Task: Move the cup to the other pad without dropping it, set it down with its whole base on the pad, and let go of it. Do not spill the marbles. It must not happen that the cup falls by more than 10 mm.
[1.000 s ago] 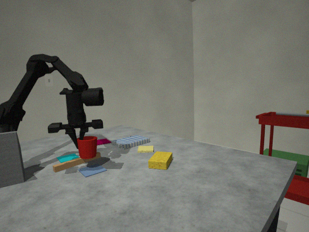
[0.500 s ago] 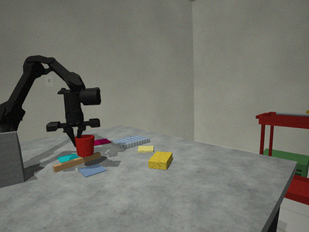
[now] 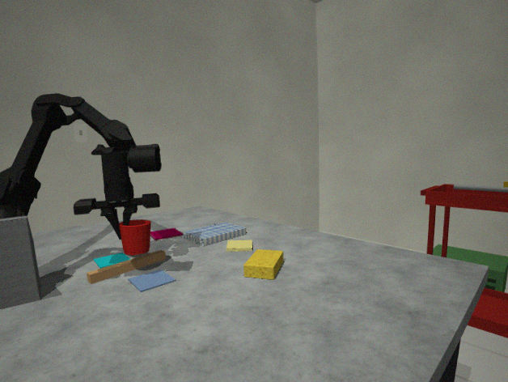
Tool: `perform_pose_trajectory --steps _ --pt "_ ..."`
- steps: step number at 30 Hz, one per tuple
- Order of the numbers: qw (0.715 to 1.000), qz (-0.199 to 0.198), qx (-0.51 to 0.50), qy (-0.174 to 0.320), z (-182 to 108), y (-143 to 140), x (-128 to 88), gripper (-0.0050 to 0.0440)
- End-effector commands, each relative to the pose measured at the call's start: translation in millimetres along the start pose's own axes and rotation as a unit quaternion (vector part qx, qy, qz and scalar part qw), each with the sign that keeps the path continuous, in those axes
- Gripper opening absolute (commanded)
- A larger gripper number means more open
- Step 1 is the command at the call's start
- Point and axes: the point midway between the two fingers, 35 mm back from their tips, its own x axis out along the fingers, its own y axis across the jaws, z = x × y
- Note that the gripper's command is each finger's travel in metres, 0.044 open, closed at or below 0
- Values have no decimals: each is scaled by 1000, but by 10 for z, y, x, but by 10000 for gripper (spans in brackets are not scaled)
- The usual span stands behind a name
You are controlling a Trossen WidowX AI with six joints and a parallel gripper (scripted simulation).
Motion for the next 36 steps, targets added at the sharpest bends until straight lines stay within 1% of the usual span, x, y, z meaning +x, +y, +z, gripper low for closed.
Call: perform_pose_trajectory --steps 1,36 --pt "1000 -2 -1 0 74 32 -18 0" --pt "1000 -2 -1 -1 557 297 -39 0"
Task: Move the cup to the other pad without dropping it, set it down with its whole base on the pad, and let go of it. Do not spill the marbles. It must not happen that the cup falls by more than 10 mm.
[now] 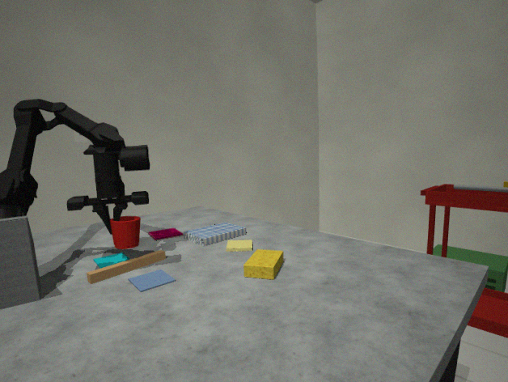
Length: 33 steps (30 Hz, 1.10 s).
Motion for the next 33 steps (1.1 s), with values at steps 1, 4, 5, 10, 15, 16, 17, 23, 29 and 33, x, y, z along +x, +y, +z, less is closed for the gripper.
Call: perform_pose_trajectory --steps 1,4,5,10,15,16,17,23,29,33 --pt "1000 -2 -2 -1 77 39 -13 0" --pt "1000 -2 -2 -1 120 66 -13 0" --pt "1000 -2 -2 -1 135 75 -14 0" --pt "1000 -2 -2 -1 206 120 -14 0" --pt "1000 -2 -2 -1 250 148 -14 0" --pt "1000 -2 -2 -1 265 158 -14 0" --pt "1000 -2 -2 -1 280 168 -14 0" --pt "1000 -2 -2 -1 364 227 -12 0" --pt "1000 -2 -2 -1 433 277 -10 0" --pt "1000 -2 -2 -1 474 308 -8 0"
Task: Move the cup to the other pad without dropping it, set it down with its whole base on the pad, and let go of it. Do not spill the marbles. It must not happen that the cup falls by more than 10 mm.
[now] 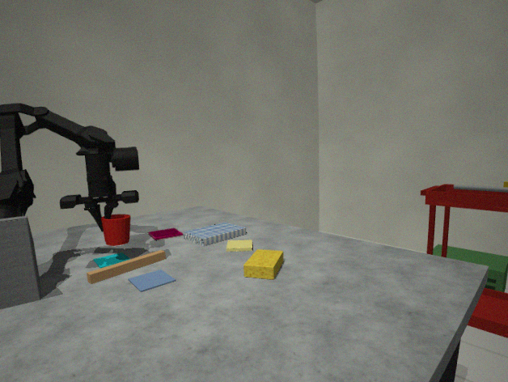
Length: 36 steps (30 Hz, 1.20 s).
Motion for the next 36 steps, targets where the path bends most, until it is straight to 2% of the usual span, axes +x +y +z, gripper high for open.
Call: perform_pose_trajectory --steps 1,21,36 --pt "1000 -2 -2 -1 68 43 -9 0" --pt "1000 -1 -2 -2 266 222 16 0" --pt "1000 -2 -2 -2 278 222 309 0"
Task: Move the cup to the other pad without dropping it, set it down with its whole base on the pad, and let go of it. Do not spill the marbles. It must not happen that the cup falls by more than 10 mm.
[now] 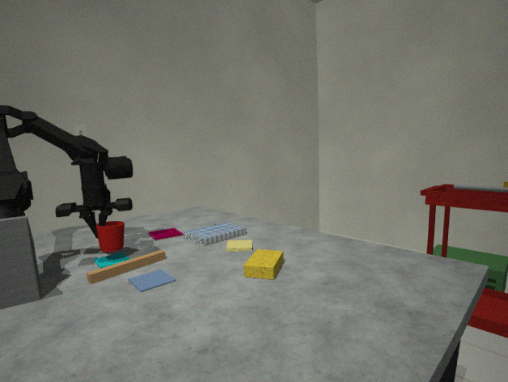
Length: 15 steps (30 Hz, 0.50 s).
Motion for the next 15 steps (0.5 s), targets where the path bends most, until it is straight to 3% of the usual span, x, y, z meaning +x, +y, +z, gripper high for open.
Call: perform_pose_trajectory --steps 1,7,15 --pt "1000 1 0 -1 5 17 99 0" --pt "1000 1 0 -2 13 36 231 0" --pt "1000 -1 -4 -4 35 20 211 0"
